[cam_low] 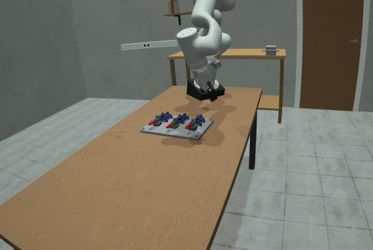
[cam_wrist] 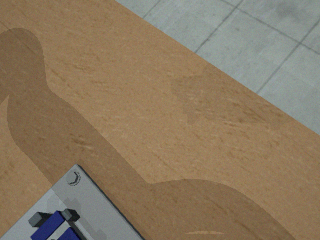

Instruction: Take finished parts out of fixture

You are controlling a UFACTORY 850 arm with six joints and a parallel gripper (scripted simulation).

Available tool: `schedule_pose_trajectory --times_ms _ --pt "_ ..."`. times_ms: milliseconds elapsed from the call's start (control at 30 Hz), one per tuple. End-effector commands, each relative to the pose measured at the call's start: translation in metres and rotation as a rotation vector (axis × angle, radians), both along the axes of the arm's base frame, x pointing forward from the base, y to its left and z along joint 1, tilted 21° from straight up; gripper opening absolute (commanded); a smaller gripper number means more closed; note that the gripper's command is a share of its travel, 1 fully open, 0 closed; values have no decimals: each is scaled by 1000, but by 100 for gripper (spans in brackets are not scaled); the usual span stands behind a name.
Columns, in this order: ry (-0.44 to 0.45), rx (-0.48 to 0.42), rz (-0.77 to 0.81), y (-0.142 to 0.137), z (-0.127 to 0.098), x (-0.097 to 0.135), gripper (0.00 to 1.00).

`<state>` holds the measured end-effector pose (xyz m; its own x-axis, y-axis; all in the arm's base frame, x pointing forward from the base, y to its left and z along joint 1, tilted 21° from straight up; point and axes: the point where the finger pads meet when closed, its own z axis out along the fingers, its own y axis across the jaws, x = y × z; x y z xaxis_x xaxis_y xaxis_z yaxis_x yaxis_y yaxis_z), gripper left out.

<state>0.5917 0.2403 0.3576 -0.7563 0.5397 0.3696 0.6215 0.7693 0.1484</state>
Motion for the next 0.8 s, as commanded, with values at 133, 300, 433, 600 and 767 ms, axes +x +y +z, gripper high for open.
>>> schedule_pose_trajectory --times_ms 133,300,433,600,767 --pt "-2 1 0 0 1 0 100" --pt "-2 1 0 0 1 0 100" --pt "-2 1 0 0 1 0 100" --pt "-5 2 2 0 1 0 100" --pt "-85 32 75 -11 -6 -8 100"
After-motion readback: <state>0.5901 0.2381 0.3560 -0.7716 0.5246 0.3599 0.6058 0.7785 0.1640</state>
